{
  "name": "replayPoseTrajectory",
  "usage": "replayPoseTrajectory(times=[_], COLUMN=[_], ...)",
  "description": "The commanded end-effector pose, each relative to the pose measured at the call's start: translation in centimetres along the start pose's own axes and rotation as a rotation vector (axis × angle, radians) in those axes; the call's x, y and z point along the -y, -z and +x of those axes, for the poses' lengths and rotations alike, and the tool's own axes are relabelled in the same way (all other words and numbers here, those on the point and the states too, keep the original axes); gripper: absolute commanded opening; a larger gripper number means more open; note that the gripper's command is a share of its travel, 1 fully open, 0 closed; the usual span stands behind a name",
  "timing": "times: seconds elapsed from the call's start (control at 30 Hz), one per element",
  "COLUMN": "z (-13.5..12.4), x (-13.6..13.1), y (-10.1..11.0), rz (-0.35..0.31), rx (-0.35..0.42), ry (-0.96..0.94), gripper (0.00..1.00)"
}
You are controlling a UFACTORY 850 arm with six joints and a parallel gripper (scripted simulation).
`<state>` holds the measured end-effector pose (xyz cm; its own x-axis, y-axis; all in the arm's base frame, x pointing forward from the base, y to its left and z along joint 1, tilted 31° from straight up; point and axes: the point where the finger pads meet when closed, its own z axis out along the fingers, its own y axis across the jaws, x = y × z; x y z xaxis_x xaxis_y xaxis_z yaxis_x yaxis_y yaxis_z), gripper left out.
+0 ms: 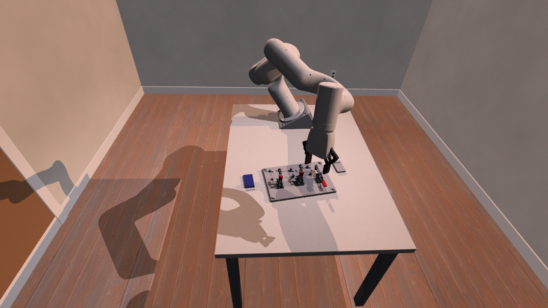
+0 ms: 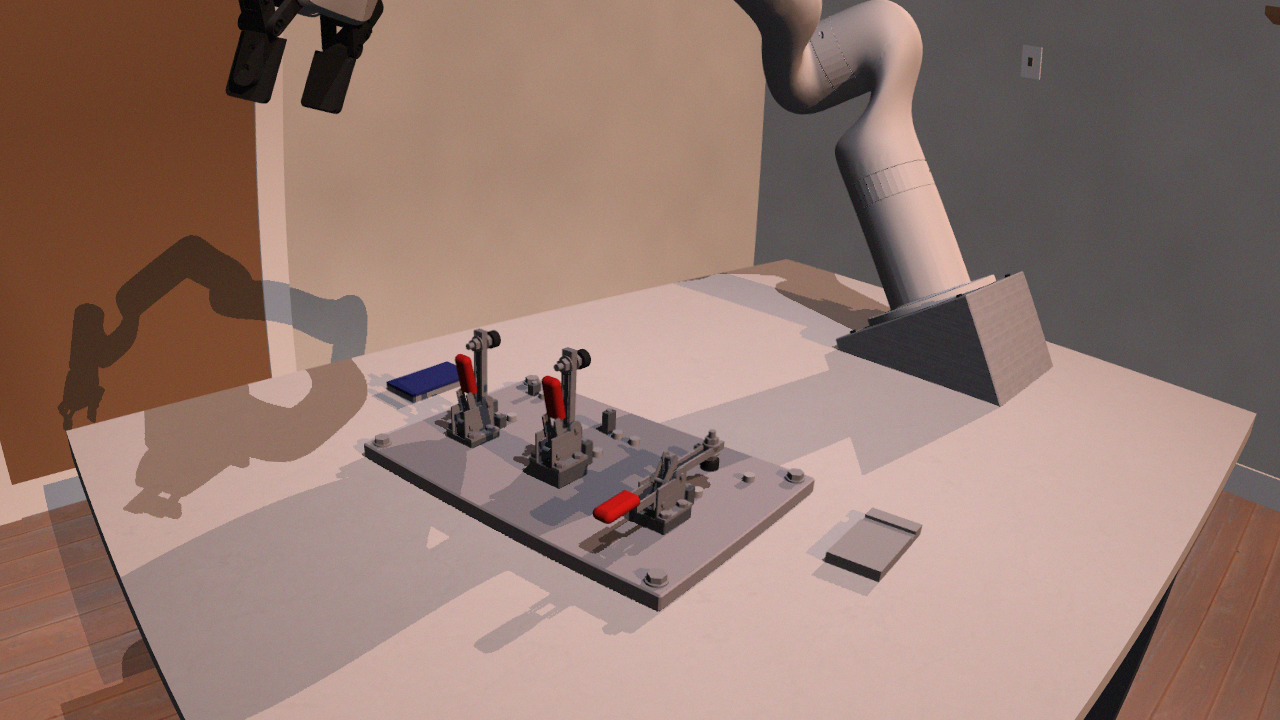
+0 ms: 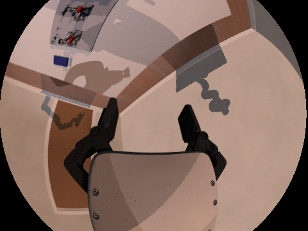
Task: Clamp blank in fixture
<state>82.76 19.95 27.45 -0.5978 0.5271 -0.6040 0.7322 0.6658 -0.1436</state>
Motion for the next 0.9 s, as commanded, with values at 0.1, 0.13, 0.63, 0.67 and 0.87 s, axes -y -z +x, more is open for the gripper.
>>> replayPoseTrajectory(times=[0.1, 0.13, 0.63, 0.67, 0.87], z=[-0.3, -0.3, -0.1, 0.1, 0.4], x=[1.9, 1.9, 5.6, 6.6, 8.6], y=[-0.8, -0.8, -2.2, -2.5, -3.1], rz=[0.016, 0.016, 0.052, 0.061, 0.081], rx=[-0.011, -0.011, -0.027, -0.03, -0.034], ry=[-0.19, -0.19, -0.495, -0.565, -0.71], gripper=[1.0, 1.0, 1.0, 1.0, 1.0])
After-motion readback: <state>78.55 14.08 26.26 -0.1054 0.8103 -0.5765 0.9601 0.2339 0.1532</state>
